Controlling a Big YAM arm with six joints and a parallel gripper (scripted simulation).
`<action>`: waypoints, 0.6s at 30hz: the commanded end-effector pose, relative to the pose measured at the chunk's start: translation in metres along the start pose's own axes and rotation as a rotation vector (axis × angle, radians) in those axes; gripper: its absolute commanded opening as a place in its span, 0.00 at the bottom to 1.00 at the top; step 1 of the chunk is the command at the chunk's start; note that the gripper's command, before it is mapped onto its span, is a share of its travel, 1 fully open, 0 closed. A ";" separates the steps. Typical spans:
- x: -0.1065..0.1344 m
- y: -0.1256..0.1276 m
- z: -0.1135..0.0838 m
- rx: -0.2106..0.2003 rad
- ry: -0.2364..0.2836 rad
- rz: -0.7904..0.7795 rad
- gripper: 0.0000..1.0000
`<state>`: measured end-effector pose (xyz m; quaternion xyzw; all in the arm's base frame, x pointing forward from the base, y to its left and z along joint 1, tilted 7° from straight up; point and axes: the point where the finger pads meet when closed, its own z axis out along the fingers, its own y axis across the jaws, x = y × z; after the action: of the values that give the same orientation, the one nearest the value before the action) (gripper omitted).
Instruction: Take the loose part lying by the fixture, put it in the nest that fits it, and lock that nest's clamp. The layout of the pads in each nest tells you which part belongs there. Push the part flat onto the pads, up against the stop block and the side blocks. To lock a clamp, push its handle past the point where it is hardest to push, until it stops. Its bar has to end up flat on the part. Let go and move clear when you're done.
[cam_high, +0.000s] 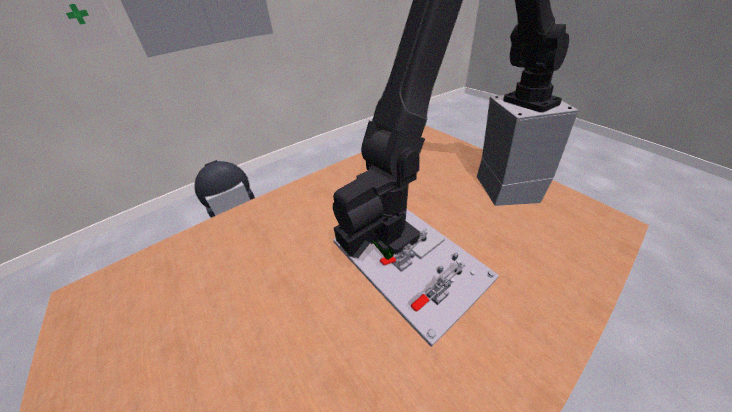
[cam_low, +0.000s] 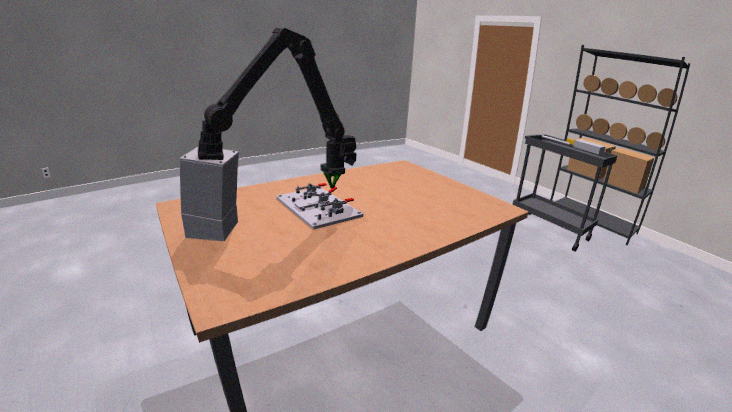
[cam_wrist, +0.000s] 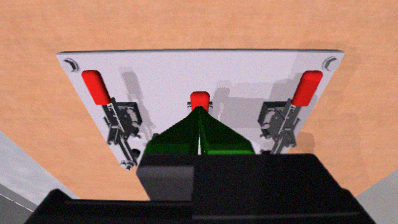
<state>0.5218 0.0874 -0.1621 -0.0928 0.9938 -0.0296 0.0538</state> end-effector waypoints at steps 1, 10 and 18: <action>-0.009 0.002 0.007 0.000 -0.007 0.002 0.00; -0.012 0.001 0.007 0.000 -0.016 0.003 0.00; -0.008 0.001 0.009 0.000 -0.006 0.002 0.00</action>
<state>0.5223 0.0875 -0.1636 -0.0928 0.9938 -0.0295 0.0543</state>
